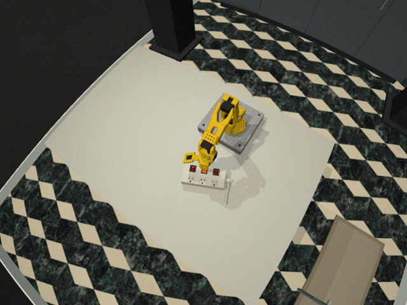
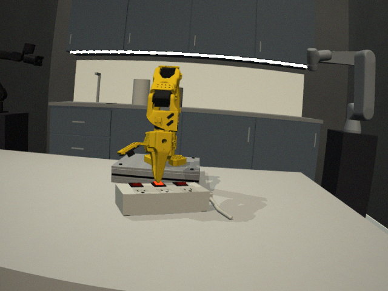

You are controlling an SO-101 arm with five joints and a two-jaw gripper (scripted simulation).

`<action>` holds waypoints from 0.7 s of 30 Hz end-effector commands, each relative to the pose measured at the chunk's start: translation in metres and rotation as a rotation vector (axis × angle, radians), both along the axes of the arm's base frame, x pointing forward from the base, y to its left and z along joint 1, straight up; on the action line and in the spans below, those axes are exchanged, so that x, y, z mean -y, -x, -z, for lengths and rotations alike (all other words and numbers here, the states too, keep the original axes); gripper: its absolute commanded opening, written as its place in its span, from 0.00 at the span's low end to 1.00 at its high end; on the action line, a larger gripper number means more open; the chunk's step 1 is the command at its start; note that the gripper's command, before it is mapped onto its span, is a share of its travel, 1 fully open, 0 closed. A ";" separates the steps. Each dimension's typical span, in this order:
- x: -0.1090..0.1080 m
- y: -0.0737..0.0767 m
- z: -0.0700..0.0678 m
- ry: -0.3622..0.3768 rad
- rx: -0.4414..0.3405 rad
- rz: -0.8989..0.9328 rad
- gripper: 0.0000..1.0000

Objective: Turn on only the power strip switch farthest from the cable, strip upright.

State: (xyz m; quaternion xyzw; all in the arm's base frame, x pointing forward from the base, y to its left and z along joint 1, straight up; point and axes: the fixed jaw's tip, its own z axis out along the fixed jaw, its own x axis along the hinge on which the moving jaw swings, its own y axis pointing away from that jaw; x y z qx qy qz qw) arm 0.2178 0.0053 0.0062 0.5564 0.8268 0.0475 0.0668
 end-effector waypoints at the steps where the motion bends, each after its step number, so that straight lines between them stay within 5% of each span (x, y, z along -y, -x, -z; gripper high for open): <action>1: 0.002 0.030 0.029 0.003 -0.168 0.015 0.00; 21: 0.003 0.037 0.033 0.003 -0.168 0.020 0.00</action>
